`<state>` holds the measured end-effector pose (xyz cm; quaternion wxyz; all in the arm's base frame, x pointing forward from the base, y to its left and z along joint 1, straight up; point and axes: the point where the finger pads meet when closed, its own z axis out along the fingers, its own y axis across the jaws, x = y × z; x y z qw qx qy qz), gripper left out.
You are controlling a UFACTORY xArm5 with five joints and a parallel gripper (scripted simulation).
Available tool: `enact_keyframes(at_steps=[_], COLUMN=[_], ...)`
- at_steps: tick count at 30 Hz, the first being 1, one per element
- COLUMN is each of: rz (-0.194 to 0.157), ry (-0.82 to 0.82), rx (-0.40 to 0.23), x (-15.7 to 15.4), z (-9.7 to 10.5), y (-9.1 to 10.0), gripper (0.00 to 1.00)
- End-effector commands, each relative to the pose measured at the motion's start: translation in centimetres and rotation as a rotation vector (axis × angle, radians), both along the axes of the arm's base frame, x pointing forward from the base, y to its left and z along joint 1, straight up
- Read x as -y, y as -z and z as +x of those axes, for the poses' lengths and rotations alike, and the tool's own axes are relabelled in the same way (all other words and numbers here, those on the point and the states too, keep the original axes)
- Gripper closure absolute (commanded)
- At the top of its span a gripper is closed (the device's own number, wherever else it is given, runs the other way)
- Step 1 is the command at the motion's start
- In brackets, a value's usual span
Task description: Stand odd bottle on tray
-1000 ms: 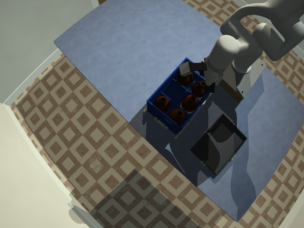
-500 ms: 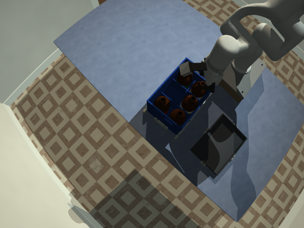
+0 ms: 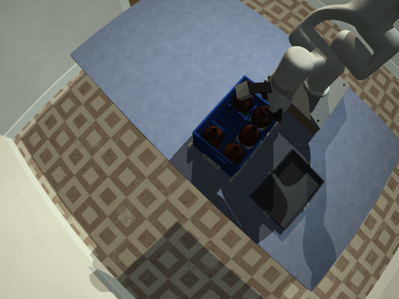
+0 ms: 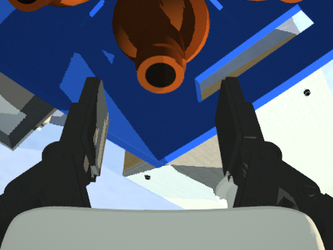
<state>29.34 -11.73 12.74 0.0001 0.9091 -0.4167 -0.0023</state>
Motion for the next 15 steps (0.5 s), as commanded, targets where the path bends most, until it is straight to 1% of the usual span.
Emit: enact_keyframes(at_steps=[1,7,15], rz=[-0.001,-0.001,-0.001], ry=[0.0,0.0,0.0], rx=[0.003,0.003,0.003], x=[0.0,0.0,0.0], z=[0.1,0.1,0.1], y=[0.1,0.4,1.2], gripper=[0.35,0.35,0.35])
